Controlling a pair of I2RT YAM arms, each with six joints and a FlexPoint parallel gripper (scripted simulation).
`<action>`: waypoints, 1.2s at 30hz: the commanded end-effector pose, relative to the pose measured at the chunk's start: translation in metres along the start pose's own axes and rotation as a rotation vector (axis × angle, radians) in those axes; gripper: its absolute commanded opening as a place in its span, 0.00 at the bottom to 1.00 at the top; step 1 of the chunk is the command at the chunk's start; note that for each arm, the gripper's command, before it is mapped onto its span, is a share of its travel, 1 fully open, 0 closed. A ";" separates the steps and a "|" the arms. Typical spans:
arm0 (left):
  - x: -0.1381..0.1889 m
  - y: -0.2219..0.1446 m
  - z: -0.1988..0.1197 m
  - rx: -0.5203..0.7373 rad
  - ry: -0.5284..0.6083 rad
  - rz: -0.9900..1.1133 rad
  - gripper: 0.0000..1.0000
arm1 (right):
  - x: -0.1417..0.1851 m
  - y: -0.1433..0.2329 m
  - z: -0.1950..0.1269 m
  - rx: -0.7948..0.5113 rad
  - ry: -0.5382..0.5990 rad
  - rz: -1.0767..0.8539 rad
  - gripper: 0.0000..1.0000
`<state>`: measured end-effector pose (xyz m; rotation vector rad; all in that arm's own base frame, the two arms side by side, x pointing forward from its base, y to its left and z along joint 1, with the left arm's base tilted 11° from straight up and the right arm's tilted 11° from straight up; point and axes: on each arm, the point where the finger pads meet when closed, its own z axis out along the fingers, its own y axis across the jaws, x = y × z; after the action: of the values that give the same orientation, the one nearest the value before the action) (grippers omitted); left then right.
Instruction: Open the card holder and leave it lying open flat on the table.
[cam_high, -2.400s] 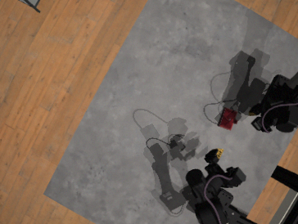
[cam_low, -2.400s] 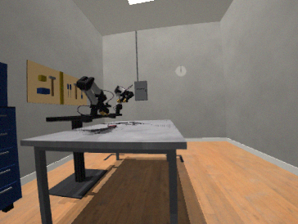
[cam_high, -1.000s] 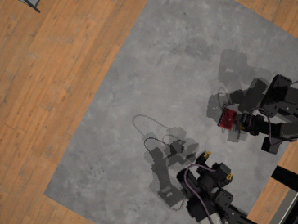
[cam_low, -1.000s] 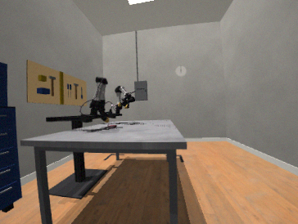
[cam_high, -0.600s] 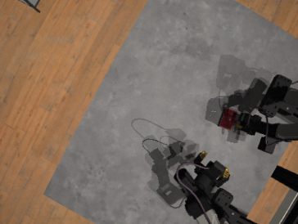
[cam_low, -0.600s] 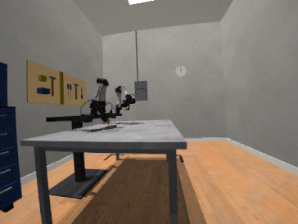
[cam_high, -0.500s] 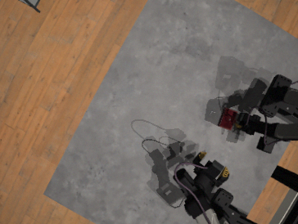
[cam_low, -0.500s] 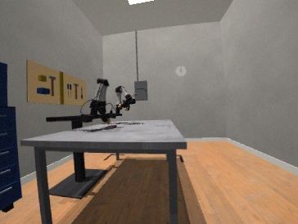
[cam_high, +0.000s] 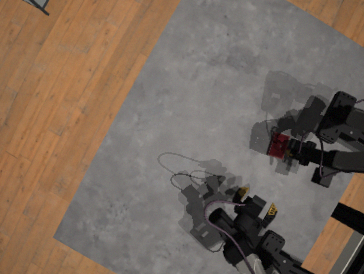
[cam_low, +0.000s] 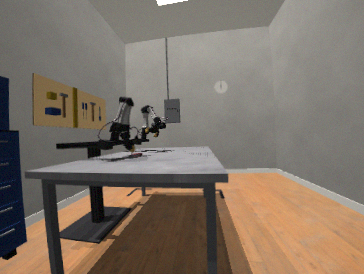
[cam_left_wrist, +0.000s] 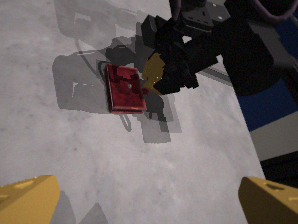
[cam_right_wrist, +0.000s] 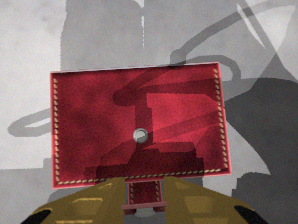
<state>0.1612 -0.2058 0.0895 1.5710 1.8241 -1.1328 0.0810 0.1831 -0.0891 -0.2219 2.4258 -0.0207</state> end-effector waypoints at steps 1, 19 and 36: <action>0.000 0.003 0.000 -0.005 -0.029 -0.033 1.00 | -0.003 0.008 -0.003 -0.037 -0.006 0.021 0.10; -0.016 0.010 -0.002 -0.013 -0.102 -0.073 1.00 | -0.031 -0.006 -0.014 0.016 0.005 -0.074 0.08; -0.027 0.015 -0.004 -0.018 -0.146 -0.098 1.00 | -0.080 0.007 -0.033 -0.029 -0.004 0.027 0.08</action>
<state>0.1799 -0.2173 0.1075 1.3896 1.8272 -1.2295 0.1180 0.1927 -0.0208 -0.2021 2.4265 0.0019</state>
